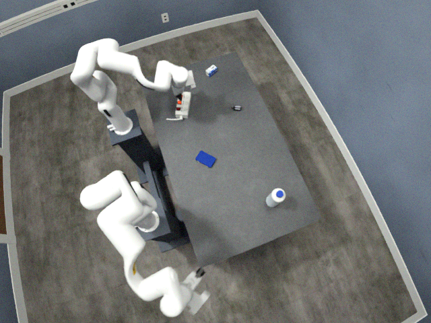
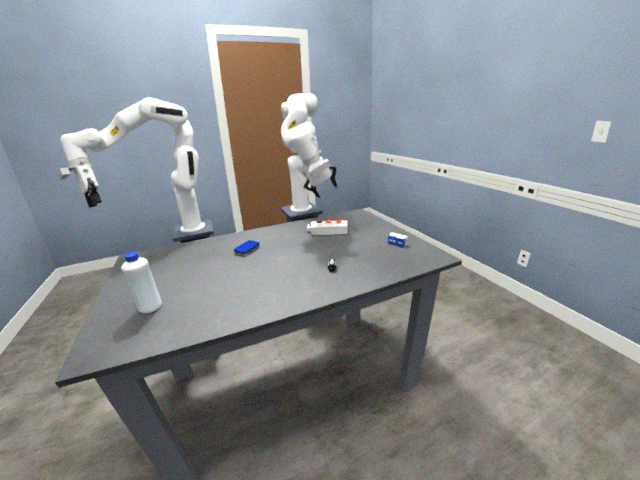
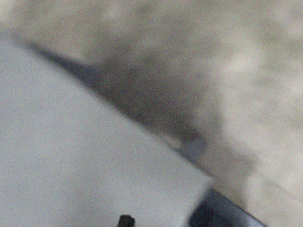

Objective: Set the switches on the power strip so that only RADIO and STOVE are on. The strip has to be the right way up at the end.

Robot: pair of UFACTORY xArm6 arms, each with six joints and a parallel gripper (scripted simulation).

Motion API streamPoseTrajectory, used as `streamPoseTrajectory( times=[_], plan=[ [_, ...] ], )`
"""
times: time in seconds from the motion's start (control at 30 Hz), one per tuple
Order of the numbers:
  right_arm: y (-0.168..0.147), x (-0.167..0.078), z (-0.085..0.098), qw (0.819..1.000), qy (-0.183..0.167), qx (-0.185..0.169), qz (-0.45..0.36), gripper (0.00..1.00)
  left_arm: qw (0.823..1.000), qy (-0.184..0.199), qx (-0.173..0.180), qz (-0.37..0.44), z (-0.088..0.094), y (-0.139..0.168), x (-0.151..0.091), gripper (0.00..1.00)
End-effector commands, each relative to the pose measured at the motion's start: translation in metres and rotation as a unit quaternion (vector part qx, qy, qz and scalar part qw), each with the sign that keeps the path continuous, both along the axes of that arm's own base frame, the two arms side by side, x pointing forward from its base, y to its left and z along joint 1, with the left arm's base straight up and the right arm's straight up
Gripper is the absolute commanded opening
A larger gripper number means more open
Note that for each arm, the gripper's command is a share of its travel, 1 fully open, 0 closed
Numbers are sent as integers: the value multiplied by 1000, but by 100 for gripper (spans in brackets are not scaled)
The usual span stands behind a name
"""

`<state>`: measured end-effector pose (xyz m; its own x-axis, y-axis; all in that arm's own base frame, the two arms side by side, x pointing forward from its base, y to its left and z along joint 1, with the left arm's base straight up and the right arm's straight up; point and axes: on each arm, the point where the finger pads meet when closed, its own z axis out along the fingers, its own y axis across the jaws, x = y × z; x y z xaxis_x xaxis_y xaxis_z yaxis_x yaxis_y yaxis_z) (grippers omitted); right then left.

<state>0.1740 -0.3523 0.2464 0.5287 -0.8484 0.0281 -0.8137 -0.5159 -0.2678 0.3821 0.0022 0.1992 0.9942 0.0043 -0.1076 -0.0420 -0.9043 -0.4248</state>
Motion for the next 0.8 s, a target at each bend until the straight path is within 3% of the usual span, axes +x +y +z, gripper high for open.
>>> streamPoseTrajectory(
  times=[0.0,0.17,0.23,0.3,0.33,0.5,0.77],
  plan=[
    [-28,-64,1,992,61,-11,-112,100,997,0,-80,9,12,-1,2,100],
    [-43,-126,2,973,105,-19,-202,100,988,-22,-155,12,31,-3,10,100],
    [-45,-141,2,967,116,-22,-226,100,982,-35,-183,11,40,-3,13,100],
    [-45,-141,2,967,116,-22,-226,100,982,-35,-183,11,40,-3,13,100],
    [-46,-147,3,964,121,-23,-236,100,974,-56,-219,8,52,-2,19,100],
    [-47,-163,4,956,132,-25,-261,100,973,-42,-220,-52,33,3,11,100],
    [-48,-165,4,955,134,-25,-263,100,963,-17,-220,-156,-2,12,-6,100]
  ],
)
